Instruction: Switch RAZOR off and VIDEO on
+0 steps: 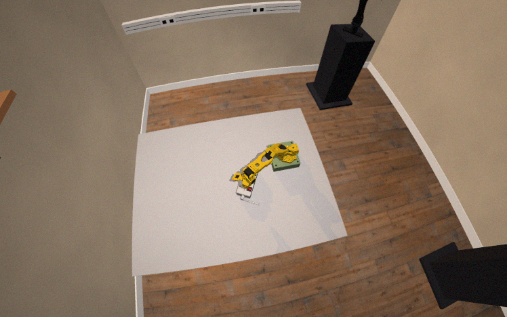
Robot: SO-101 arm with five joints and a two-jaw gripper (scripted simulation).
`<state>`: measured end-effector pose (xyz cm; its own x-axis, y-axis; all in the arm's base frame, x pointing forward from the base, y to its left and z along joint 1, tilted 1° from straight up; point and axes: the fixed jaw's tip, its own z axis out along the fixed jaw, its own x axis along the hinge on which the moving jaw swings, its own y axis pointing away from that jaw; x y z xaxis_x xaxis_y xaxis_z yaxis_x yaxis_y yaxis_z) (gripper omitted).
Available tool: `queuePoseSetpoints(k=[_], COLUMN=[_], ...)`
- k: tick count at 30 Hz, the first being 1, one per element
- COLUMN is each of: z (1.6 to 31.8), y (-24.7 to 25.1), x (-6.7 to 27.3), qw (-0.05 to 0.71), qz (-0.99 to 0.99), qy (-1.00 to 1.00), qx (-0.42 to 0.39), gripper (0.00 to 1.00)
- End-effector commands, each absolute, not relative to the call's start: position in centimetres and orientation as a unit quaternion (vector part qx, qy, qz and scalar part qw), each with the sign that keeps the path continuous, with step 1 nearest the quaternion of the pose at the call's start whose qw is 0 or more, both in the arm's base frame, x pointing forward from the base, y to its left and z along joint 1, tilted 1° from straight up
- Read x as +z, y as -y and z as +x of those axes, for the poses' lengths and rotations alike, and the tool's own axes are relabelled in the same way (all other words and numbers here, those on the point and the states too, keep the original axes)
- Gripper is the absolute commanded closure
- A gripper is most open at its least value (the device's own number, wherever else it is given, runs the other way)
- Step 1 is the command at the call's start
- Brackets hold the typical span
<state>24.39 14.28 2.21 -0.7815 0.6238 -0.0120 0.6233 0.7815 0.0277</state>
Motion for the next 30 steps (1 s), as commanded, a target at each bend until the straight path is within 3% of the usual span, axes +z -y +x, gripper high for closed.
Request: queuePoseSetpoints(k=[1, 30], z=[24.38, 24.26], y=[-14.07, -14.02], x=[1.54, 0.55], qw=[0.004, 0.003], qz=[0.337, 0.337], qy=[-0.941, -0.941], qx=[0.005, 0.004], gripper=[1.0, 1.0])
